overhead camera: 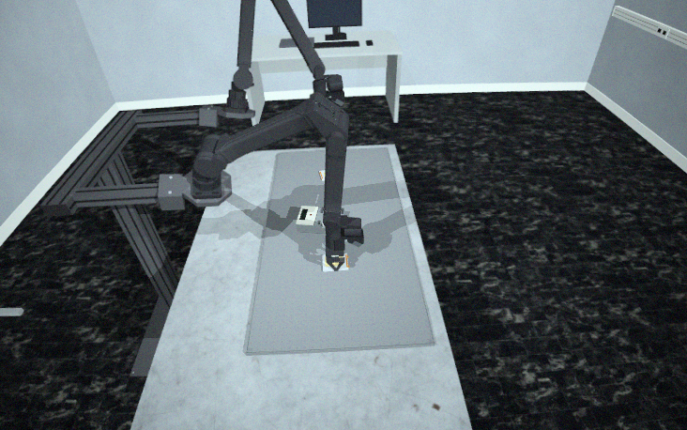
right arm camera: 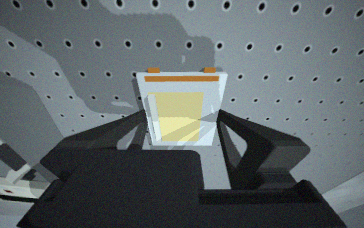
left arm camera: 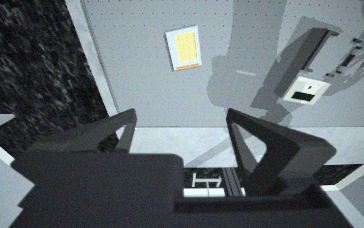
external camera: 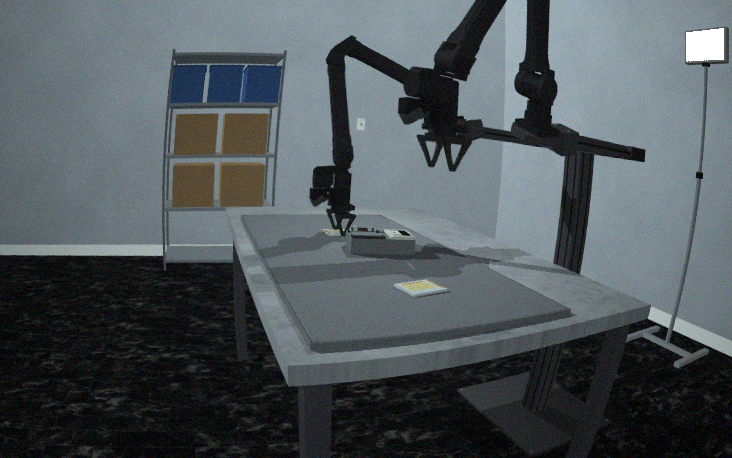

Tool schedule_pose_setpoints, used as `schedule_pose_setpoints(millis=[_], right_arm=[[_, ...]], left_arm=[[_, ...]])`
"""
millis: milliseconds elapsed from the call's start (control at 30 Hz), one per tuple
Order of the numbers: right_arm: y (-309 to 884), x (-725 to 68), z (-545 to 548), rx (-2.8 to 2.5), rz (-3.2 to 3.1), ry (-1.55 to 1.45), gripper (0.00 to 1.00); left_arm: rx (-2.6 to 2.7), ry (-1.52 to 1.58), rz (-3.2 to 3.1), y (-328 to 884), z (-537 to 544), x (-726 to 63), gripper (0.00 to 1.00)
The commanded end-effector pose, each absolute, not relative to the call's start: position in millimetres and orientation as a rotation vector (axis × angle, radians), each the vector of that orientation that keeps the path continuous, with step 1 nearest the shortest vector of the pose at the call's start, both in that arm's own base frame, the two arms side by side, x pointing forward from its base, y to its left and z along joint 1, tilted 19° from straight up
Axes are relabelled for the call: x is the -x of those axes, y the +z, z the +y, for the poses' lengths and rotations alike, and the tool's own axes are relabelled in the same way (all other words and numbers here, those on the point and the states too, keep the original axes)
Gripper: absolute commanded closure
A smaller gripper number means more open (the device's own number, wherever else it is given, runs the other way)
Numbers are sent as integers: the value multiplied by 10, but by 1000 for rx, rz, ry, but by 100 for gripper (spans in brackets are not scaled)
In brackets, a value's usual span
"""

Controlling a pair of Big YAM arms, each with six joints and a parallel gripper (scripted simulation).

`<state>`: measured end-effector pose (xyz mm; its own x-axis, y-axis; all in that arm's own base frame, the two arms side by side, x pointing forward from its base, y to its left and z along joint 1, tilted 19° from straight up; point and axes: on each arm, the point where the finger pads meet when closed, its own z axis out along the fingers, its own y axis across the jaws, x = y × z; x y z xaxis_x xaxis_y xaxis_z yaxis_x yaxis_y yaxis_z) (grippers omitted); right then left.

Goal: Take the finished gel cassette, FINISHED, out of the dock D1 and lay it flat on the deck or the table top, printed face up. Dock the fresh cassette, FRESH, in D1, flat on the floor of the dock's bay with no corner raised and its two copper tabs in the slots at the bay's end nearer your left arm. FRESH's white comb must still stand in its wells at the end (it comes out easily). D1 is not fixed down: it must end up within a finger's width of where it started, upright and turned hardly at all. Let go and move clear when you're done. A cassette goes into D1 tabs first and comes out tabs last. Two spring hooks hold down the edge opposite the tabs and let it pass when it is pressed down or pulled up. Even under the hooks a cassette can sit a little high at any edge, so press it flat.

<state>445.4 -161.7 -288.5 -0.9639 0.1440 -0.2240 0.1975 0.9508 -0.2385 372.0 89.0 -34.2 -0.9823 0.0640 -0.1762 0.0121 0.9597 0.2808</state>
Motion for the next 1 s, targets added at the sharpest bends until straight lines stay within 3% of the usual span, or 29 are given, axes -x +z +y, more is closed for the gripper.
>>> schedule_pose_setpoints(millis=[0,100,133,667,700,967], right_arm=[[-2861,-4471,-1613,-254,2898,-385,100],[-2861,-4471,-1613,-254,2898,-385,100],[-2858,-4480,-1616,-255,2894,-386,8],[-2858,-4480,-1616,-255,2894,-386,8],[-2858,-4480,-1616,-255,2894,-386,2],[-2858,-4480,-1616,-255,2894,-386,2]], left_arm=[[-64,419,2916,-274,836,-3726,0],[-64,419,2916,-274,836,-3726,0],[-64,419,2916,-274,836,-3726,0],[-64,419,2916,-274,836,-3726,0],[-64,419,2916,-274,836,-3726,0],[-64,419,2916,-274,836,-3726,0]])
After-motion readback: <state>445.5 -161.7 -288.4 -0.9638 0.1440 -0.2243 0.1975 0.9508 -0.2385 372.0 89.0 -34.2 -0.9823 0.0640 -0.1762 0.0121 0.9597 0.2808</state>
